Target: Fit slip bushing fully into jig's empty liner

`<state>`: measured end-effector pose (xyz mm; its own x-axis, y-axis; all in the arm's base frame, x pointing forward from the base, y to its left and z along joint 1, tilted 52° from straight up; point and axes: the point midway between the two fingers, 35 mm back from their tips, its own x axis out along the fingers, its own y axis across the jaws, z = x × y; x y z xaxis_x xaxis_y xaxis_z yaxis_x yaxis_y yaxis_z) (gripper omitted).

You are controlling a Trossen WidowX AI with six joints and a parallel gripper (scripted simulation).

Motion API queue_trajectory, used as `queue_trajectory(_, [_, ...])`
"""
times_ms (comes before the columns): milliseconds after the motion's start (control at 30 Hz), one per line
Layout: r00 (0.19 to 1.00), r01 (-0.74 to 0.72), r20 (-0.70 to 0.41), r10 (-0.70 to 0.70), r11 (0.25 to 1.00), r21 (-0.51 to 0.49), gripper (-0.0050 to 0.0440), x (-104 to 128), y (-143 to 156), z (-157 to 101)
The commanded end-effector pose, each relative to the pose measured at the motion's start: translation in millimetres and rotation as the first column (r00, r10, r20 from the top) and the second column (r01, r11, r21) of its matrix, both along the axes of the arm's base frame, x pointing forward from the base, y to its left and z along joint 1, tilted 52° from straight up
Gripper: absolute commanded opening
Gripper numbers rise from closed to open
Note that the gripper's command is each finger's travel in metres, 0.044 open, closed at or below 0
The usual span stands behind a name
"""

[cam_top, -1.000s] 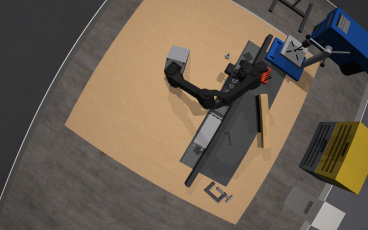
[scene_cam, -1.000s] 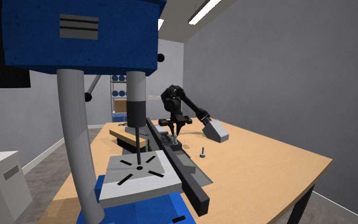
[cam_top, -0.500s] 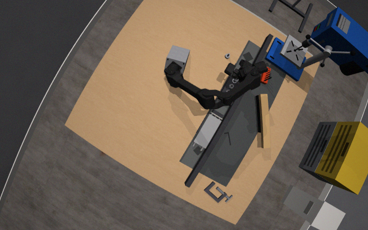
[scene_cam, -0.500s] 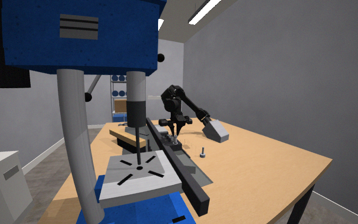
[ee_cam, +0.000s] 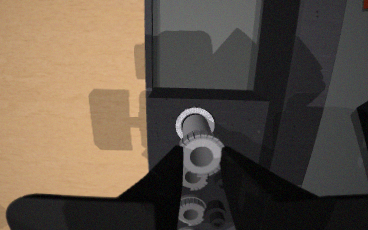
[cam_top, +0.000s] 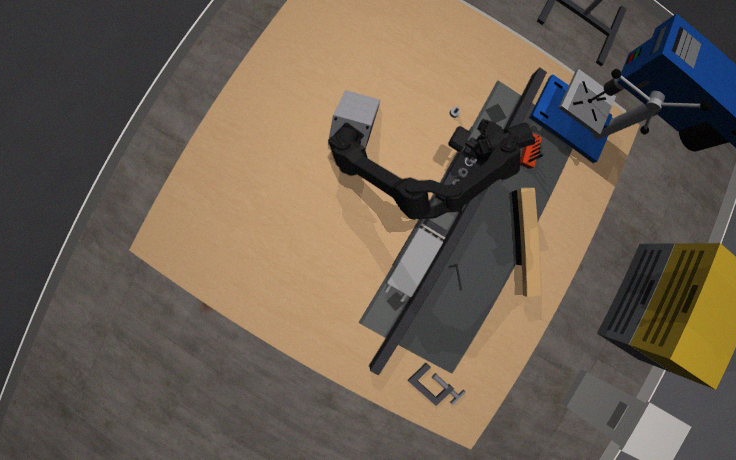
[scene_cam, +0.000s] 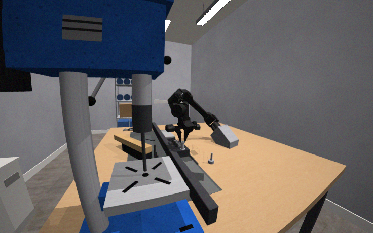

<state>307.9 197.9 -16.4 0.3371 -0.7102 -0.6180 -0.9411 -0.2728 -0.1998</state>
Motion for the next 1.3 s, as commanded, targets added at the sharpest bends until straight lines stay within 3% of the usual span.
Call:
queue_trajectory(0, [1.0, 0.001, 0.019, -0.001, 1.0, 0.018, -0.005, 3.5, 1.1, 7.5])
queue_trajectory(1267, [1.0, -0.001, 0.013, 0.001, 1.0, 0.014, -0.005, 3.4, -1.0, 2.8])
